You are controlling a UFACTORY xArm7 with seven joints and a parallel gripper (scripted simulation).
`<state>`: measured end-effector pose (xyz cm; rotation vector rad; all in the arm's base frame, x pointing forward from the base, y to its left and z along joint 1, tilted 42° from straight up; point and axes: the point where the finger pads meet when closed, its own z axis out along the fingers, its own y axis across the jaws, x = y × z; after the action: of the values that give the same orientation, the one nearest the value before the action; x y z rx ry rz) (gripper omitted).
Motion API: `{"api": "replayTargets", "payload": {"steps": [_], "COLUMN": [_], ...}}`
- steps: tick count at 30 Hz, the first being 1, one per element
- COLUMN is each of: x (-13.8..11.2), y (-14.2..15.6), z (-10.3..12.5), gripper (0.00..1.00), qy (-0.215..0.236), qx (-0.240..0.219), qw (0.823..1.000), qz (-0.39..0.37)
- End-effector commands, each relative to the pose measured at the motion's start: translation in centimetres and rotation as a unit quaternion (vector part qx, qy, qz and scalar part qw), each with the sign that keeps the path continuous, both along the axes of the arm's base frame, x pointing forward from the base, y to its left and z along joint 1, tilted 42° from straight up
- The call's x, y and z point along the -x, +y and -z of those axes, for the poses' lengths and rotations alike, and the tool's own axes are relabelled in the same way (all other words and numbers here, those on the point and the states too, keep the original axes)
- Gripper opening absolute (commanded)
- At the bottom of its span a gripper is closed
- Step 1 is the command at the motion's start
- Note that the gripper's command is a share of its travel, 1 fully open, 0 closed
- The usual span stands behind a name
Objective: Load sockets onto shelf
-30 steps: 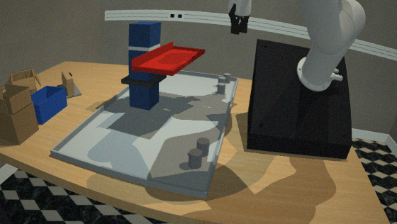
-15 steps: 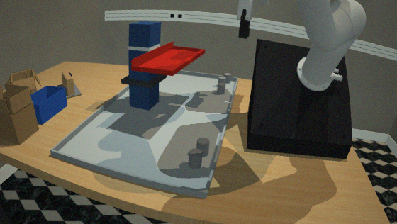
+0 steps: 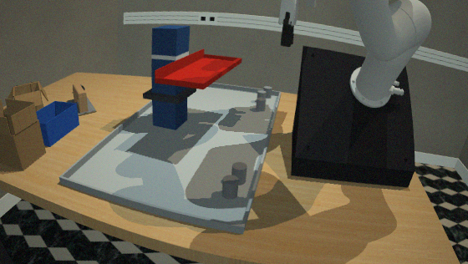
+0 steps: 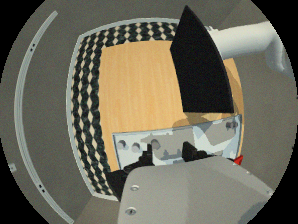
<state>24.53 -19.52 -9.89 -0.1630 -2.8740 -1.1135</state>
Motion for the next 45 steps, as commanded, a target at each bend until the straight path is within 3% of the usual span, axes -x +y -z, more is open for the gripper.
{"api": "replayTargets", "payload": {"steps": [1,14,22,45], "x": [-0.4,-4.8,-6.3,-6.7], "y": [0.2,6.2,8.2,9.2], "z": [0.5,8.1,10.7,11.9], "gripper": [0.61,0.61,0.61,0.61], "qy": [-0.001,-0.001,-0.001,-0.001], "qx": [0.002,0.002,0.002,0.002], "qw": [1.000,1.000,1.000,1.000], "qz": [0.001,0.001,0.001,0.001]}}
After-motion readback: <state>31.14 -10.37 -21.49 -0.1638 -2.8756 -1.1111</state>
